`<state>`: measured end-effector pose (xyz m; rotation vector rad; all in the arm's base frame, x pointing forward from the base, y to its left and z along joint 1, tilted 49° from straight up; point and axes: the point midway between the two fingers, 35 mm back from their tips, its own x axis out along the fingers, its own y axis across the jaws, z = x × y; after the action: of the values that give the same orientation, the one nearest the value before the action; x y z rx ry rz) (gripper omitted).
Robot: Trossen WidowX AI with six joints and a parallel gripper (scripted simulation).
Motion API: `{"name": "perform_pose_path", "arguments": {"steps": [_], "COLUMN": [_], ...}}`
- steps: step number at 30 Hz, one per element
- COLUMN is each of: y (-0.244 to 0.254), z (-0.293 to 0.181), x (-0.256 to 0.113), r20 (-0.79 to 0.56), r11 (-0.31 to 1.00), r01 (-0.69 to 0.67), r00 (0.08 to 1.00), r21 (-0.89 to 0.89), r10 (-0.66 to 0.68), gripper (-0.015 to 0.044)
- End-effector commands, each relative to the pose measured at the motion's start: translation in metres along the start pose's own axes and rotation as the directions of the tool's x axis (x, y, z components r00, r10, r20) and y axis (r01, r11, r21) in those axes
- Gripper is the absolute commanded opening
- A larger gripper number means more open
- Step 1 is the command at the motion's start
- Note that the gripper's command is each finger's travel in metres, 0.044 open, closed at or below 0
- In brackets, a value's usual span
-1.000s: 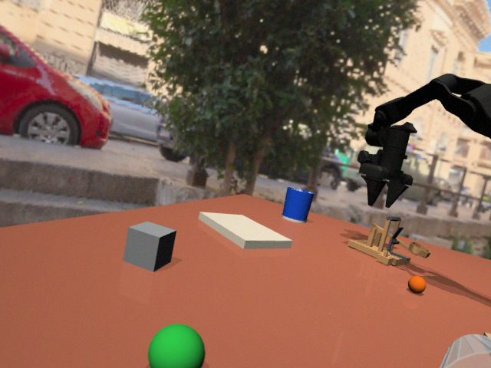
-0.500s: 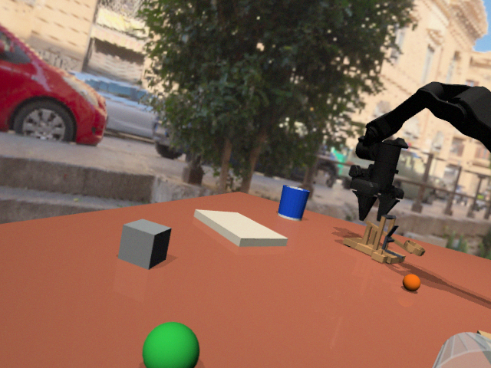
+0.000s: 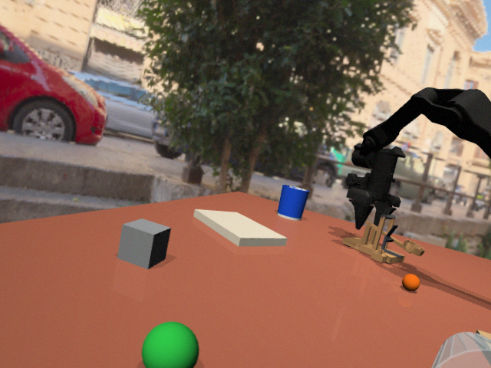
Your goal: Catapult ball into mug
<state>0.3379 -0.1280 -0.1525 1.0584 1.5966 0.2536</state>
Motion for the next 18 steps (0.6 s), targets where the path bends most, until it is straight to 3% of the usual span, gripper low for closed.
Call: {"name": "perform_pose_path", "arguments": {"steps": [1, 18], "y": [-0.002, -0.001], "z": [-0.004, -0.005], "x": [0.010, 0.024], "r20": [-0.011, -0.012], "r11": [1.000, 1.000], "r01": [-0.008, -0.009], "r00": [1.000, 1.000], "r21": [0.012, 0.012], "r10": [0.008, 0.009], "gripper": [0.0440, 0.0440]}}
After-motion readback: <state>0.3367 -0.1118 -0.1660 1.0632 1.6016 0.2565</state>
